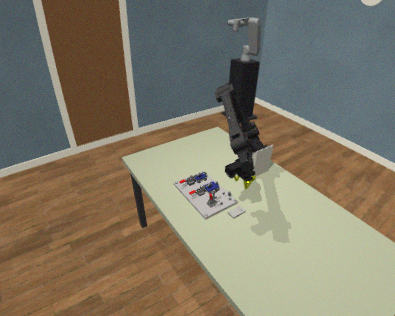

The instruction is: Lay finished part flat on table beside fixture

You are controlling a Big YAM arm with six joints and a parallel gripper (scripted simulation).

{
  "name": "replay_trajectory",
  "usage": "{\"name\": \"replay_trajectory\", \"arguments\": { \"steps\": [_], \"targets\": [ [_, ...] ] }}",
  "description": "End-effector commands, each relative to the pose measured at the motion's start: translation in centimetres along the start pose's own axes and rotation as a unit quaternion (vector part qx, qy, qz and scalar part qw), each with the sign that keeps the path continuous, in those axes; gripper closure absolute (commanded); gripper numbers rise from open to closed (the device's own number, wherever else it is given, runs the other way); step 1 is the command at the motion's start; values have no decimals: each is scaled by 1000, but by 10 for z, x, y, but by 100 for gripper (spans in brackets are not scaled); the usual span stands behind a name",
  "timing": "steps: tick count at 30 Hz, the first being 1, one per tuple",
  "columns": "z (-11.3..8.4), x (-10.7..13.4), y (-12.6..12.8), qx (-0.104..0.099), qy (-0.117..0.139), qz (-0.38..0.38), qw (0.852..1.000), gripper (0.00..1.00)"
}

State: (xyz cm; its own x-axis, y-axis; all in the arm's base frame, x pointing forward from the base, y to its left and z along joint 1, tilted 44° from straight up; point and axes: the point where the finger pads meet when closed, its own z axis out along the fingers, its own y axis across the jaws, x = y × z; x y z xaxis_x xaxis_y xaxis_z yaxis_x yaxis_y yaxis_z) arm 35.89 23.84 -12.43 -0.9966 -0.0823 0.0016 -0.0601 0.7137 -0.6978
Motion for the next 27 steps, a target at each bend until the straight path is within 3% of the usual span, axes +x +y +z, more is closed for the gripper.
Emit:
{"name": "replay_trajectory", "arguments": {
  "steps": [1, 27],
  "targets": [
    [-2, -5, 4, -3, -1, 5, 1000, 26],
    [9, -1, 1, 4, 9, 3, 1000, 26]
  ]
}}
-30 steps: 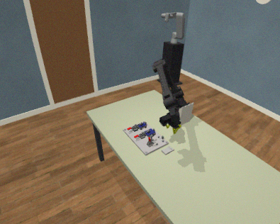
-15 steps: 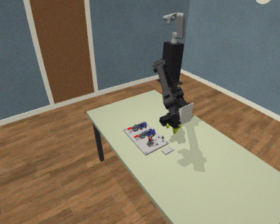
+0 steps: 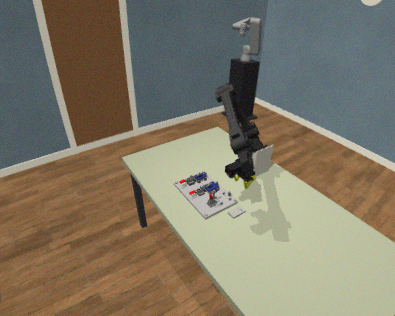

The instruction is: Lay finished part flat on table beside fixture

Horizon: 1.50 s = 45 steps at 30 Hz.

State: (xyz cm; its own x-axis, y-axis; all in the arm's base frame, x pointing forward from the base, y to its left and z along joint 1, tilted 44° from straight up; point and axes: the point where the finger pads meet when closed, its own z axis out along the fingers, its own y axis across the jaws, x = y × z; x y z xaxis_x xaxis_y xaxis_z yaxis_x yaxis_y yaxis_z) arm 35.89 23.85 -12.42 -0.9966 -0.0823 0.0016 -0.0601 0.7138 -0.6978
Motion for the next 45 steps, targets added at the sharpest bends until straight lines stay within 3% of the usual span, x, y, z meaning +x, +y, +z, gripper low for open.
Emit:
{"name": "replay_trajectory", "arguments": {
  "steps": [1, 45],
  "targets": [
    [9, 0, 1, 4, 9, 3, 1000, 26],
    [11, -1, -1, 4, 11, 4, 1000, 26]
  ]
}}
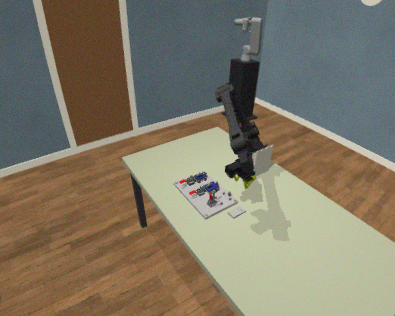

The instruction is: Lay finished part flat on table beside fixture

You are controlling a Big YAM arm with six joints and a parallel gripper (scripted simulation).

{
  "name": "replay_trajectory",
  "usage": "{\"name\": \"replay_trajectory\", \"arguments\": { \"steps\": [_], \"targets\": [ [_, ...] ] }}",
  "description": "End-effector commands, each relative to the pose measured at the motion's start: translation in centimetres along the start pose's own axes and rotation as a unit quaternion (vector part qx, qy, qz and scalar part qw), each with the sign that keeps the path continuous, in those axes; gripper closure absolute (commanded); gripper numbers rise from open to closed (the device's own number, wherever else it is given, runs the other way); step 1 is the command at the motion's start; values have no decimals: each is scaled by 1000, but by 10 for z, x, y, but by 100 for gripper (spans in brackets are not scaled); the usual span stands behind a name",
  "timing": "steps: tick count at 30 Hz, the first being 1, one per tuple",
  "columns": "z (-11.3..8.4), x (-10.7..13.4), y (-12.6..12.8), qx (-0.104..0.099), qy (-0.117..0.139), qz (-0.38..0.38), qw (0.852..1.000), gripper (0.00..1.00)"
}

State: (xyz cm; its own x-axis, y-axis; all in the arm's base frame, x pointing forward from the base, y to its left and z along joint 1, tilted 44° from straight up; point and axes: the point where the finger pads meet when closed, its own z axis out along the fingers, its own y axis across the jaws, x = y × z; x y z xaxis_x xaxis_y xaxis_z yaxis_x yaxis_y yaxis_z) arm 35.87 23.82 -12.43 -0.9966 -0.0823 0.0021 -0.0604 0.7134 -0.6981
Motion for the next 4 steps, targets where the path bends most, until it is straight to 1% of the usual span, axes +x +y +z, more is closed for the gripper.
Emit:
{"name": "replay_trajectory", "arguments": {
  "steps": [1, 4],
  "targets": [
    [11, -1, -1, 4, 11, 4, 1000, 26],
    [11, -1, -1, 4, 11, 4, 1000, 26]
  ]
}}
